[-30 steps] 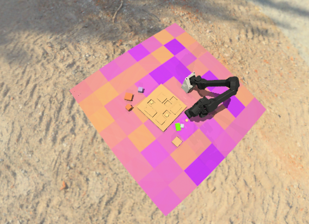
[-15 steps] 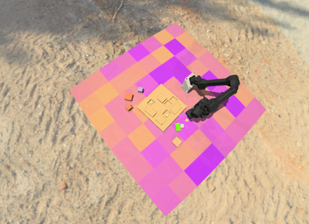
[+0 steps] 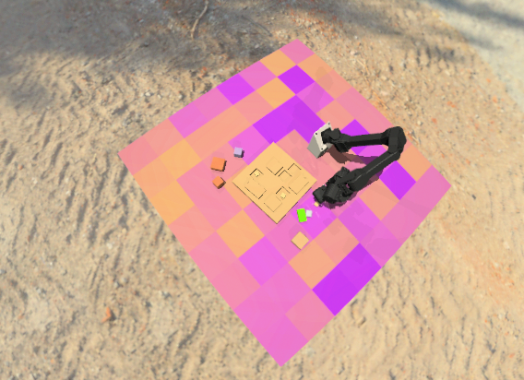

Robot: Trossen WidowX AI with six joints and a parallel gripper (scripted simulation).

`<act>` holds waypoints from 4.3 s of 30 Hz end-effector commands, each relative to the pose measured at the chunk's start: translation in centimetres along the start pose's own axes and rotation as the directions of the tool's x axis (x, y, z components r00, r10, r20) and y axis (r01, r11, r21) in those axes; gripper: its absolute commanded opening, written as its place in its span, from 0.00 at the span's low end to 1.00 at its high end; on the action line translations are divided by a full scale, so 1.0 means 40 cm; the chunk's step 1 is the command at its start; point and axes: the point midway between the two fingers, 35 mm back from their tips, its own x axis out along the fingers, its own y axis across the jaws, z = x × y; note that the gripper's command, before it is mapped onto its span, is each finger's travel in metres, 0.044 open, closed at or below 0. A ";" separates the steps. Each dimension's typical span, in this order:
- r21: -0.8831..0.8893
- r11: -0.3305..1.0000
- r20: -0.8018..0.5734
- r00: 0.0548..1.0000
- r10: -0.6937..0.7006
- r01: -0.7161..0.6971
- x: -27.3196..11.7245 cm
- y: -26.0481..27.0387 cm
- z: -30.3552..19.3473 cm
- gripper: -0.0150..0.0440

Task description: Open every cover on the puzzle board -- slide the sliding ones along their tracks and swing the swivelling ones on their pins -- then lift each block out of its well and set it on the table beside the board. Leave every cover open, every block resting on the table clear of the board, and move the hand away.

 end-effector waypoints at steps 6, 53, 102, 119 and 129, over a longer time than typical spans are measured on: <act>0.003 1.000 -0.007 1.000 -0.002 0.002 0.038 -0.003 -0.003 0.39; 0.003 1.000 0.017 1.000 0.001 -0.001 0.170 0.017 0.010 0.83; 0.702 0.711 -0.034 0.999 -0.019 0.037 -0.059 -0.177 -0.057 0.25; 0.864 0.500 -0.057 0.998 -0.031 0.065 -0.096 -0.341 -0.206 0.25; 0.916 0.393 -0.068 0.997 -0.036 0.077 -0.114 -0.415 -0.319 0.25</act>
